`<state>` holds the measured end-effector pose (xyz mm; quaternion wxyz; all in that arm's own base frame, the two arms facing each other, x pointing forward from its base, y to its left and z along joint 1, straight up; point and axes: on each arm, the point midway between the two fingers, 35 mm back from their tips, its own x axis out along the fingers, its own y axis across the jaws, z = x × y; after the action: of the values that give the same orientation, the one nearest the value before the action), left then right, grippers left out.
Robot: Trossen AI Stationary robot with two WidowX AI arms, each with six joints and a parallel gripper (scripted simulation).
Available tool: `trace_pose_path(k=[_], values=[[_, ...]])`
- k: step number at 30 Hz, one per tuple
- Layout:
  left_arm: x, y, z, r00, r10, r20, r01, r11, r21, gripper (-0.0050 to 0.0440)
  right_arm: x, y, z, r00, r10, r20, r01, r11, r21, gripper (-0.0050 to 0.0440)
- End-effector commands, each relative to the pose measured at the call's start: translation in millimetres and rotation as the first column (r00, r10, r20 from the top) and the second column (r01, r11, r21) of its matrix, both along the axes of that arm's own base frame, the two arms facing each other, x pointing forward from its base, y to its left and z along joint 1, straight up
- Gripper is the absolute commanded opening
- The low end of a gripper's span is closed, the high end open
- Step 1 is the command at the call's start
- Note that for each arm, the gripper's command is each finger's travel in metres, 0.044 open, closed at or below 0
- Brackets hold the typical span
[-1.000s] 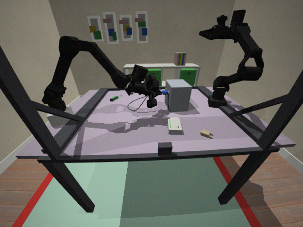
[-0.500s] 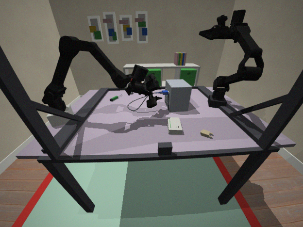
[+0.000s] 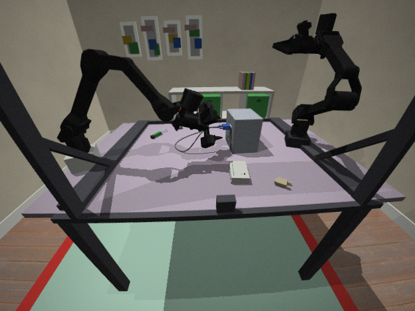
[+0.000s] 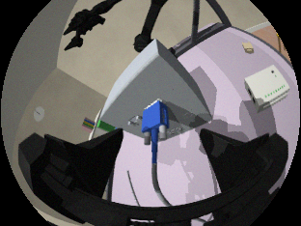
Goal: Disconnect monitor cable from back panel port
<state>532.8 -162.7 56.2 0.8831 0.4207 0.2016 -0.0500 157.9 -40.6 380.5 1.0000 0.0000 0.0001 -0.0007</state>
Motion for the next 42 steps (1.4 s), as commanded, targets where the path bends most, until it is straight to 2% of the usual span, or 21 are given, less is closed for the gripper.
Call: trace_pose_path(k=[1,4,6,10,12,16,26,27,29,42], values=[[5,-3,14,0.999,-0.010,0.053,0.008,0.999,0.035,0.0440,0,1,3,1.000,0.001,0.001,-0.001,1.000,-0.006,0.0440],[7,-5,12,0.993,-0.031,0.115,0.011,0.985,0.170,0.0440,0,1,3,1.000,0.001,0.001,-0.001,1.000,-0.006,0.0440],[6,-6,4,0.989,-0.048,0.140,0.003,0.952,0.307,0.0440,0,1,3,1.000,0.001,0.001,-0.001,1.000,-0.006,0.0440],[4,-7,5,0.977,-0.056,0.203,-0.036,0.905,0.423,0.0440,0,1,3,1.000,0.001,0.001,-0.001,1.000,-0.006,0.0440],[4,-7,5,0.977,-0.056,0.203,-0.036,0.905,0.423,0.0440,0,1,3,1.000,0.001,0.001,-0.001,1.000,-0.006,0.0440],[1,-7,4,0.971,-0.057,0.233,-0.069,0.863,0.500,0.0440,0,1,3,1.000,0.001,0.001,-0.001,1.000,-0.006,0.0440],[0,-7,4,0.971,-0.057,0.234,-0.070,0.862,0.502,0.0440,0,1,3,1.000,0.001,0.001,-0.001,1.000,-0.006,0.0440],[0,-7,4,0.971,-0.057,0.234,-0.070,0.862,0.502,0.0416,0,1,3,1.000,0.001,0.001,-0.001,1.000,-0.006,0.0440],[0,-7,4,0.971,-0.057,0.234,-0.070,0.862,0.502,0.0416,0,1,3,1.000,0.001,0.001,-0.001,1.000,-0.006,0.0440],[0,-7,4,0.971,-0.057,0.234,-0.070,0.862,0.502,0.0104,0,1,3,1.000,0.001,0.001,-0.001,1.000,-0.006,0.0440]])
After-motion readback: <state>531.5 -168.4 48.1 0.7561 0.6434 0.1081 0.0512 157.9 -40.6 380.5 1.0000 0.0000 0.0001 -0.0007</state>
